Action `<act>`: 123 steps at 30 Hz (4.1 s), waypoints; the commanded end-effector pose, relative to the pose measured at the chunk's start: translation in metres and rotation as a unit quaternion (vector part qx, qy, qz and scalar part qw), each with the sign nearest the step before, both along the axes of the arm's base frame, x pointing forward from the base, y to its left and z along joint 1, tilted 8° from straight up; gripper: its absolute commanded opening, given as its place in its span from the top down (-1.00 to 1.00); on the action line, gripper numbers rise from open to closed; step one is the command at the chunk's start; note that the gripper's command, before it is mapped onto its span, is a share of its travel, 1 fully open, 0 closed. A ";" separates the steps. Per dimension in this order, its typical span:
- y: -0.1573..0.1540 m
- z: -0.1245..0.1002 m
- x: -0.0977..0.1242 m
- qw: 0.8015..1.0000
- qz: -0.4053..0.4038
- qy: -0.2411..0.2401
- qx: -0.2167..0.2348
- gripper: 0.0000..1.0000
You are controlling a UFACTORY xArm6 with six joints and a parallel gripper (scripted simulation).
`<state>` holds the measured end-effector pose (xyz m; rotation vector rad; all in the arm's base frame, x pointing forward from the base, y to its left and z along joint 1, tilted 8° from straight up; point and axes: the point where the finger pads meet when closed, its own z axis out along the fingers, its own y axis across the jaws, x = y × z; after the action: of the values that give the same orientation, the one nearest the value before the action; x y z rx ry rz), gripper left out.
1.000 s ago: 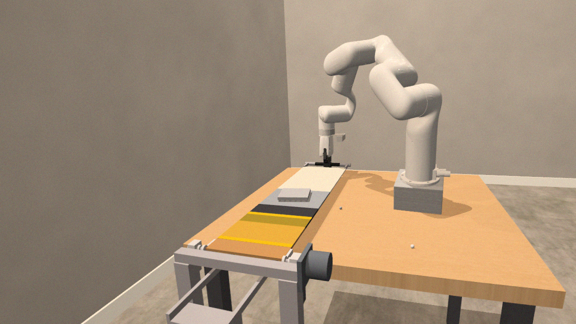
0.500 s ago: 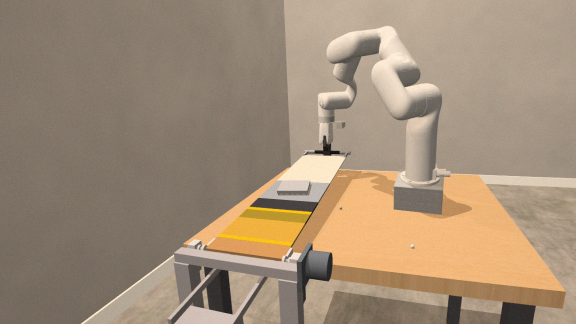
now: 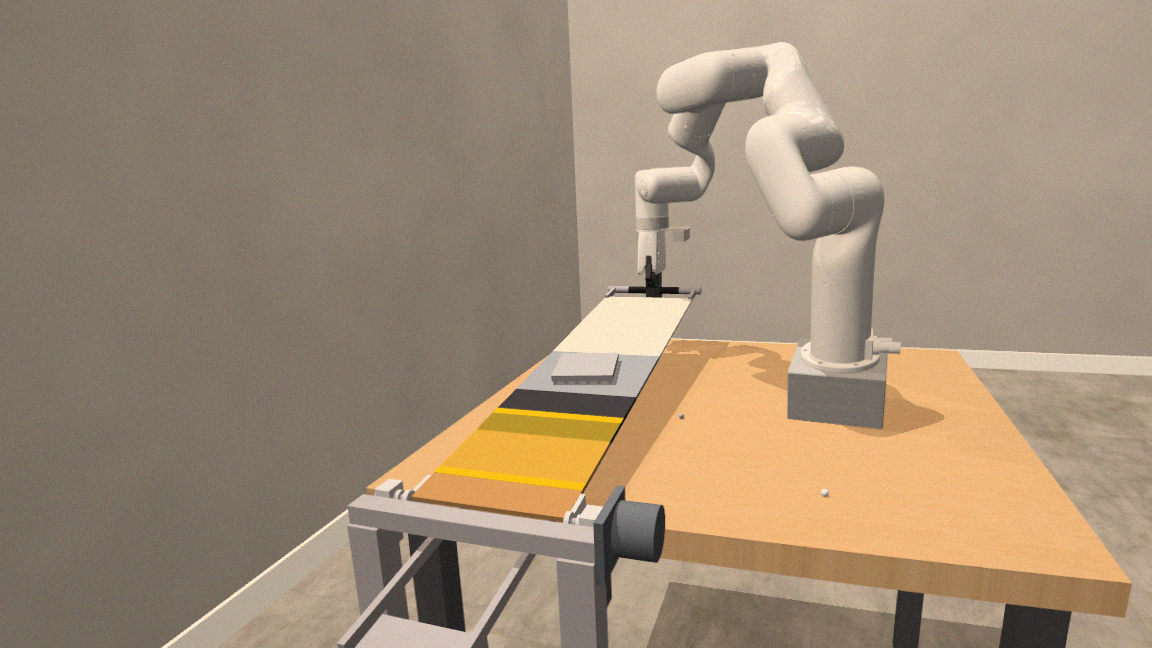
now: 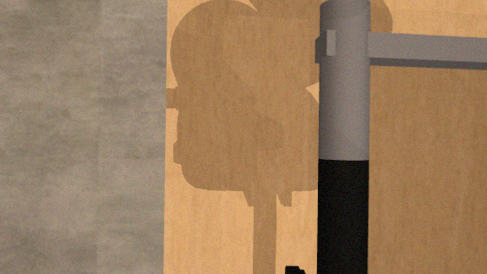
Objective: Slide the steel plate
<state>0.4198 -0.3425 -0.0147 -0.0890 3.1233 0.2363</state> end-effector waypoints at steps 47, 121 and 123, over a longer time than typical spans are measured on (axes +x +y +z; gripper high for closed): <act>-0.002 0.014 0.001 1.000 0.000 -0.002 -0.002 1.00; -0.002 0.049 0.001 1.000 0.000 -0.002 -0.002 1.00; -0.002 0.045 0.001 1.000 0.000 -0.002 -0.002 1.00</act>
<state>0.4193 -0.3431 0.0350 -0.0897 3.1233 0.2371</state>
